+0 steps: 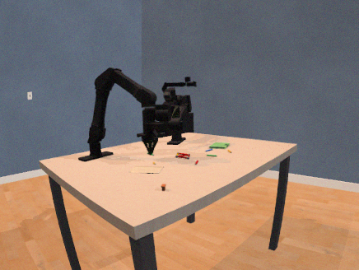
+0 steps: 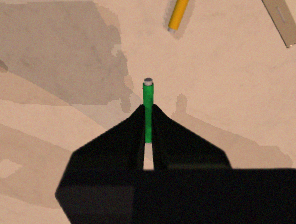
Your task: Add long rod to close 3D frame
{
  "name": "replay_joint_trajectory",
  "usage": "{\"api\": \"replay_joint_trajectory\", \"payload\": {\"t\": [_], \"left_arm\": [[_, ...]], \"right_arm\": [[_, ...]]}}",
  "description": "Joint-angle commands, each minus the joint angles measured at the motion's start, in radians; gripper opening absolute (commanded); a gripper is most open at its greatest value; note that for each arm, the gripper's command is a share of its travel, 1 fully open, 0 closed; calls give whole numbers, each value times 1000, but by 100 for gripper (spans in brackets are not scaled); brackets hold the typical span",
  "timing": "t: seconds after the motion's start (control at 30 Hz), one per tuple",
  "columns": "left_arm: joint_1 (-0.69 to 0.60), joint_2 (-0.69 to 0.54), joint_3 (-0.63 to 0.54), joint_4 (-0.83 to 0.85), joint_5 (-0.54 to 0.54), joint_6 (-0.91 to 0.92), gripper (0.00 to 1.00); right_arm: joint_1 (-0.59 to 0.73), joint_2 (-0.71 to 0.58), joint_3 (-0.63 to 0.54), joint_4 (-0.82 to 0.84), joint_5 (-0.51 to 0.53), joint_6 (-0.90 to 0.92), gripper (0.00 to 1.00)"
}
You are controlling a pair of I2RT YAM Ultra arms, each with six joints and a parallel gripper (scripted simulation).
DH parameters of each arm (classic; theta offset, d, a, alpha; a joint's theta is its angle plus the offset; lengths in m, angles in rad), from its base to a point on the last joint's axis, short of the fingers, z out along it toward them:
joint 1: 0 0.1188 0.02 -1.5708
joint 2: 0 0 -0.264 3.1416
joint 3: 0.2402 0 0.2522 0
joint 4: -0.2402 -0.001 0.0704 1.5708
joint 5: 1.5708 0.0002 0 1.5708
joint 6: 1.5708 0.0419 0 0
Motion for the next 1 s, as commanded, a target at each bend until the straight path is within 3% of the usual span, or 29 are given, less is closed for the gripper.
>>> {"api": "replay_joint_trajectory", "payload": {"t": [0.0, 0.23, 0.6, 0.73, 0.83, 0.97], "left_arm": [[-3, -23, 7, 12, -6, 2, 100], [18, 4, 63, -129, -18, -1, 100], [146, 134, 522, -592, -55, -27, 100], [190, 183, 672, -719, -60, -31, 100], [207, 206, 716, -757, -55, -29, 100], [236, 237, 801, -820, -55, -30, 100]], "right_arm": [[9, -33, 54, -80, 9, 27, 0], [68, 42, 151, -123, 7, 107, 0], [170, 222, 421, -205, 0, 174, 0], [177, 248, 461, -202, 5, 170, 0], [173, 251, 466, -202, 5, 169, 0], [175, 247, 465, -214, 7, 47, 0]]}}
